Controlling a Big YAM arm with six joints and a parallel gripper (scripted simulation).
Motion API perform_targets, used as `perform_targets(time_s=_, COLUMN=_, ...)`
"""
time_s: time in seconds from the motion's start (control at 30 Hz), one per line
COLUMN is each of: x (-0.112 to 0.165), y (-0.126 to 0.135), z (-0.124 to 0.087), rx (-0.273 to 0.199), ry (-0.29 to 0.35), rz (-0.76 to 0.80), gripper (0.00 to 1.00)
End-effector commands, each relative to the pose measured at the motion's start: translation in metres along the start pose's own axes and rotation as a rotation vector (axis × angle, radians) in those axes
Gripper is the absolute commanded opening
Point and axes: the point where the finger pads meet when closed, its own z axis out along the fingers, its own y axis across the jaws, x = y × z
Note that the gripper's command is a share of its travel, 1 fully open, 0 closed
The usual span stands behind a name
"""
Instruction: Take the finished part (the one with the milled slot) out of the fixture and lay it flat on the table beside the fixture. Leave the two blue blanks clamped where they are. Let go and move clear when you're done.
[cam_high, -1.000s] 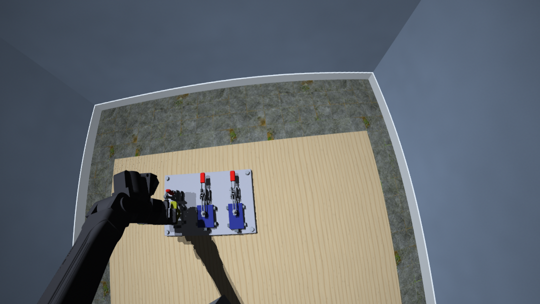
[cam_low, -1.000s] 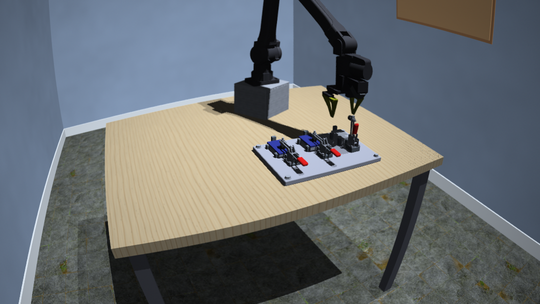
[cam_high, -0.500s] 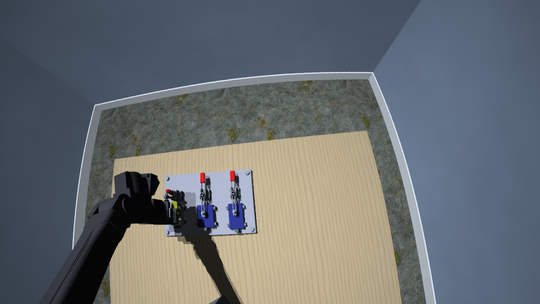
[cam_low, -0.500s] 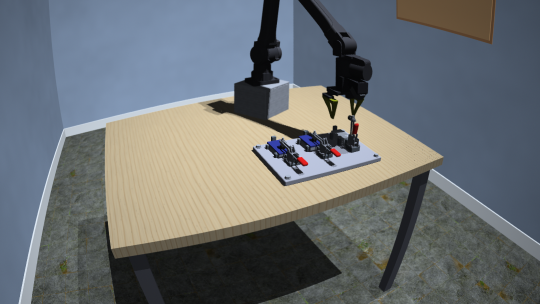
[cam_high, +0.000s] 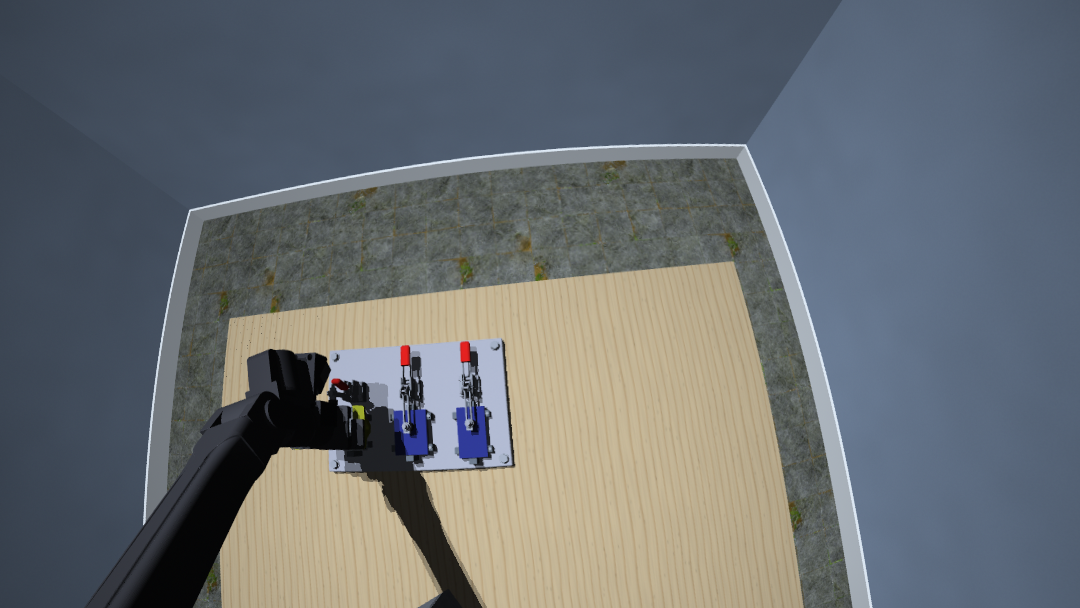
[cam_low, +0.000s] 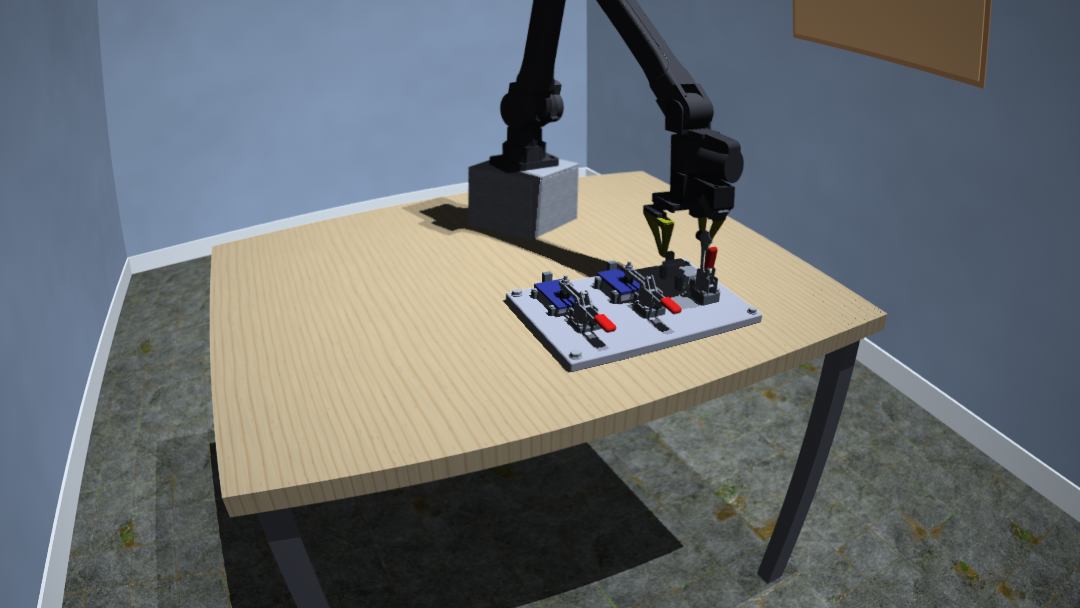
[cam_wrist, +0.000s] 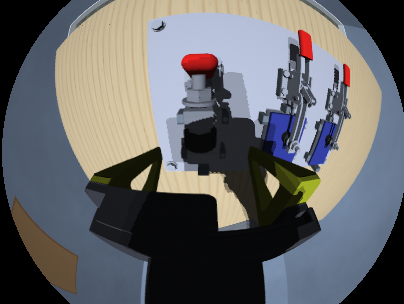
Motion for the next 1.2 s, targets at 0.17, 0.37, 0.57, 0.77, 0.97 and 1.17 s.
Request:
perform_targets(time_s=0.17, x=0.0029, y=0.005, z=0.0151, rx=0.005, ry=0.004, rz=-0.004, gripper=0.92)
perform_targets(time_s=0.37, x=0.0035, y=0.0048, z=0.0161, rx=0.006, ry=0.006, rz=-0.004, gripper=0.92)
perform_targets(time_s=0.57, x=0.0055, y=0.0055, z=0.0166, rx=0.006, ry=0.008, rz=-0.004, gripper=0.92)
perform_targets(time_s=0.77, x=0.0071, y=0.0056, z=0.0169, rx=0.007, ry=0.011, rz=-0.005, gripper=0.92)
perform_targets(time_s=0.97, x=0.0073, y=0.0059, z=0.0168, rx=0.007, ry=0.01, rz=-0.006, gripper=0.92)
perform_targets(time_s=1.17, x=0.0076, y=0.0062, z=0.0167, rx=0.007, ry=0.01, rz=-0.006, gripper=0.92)
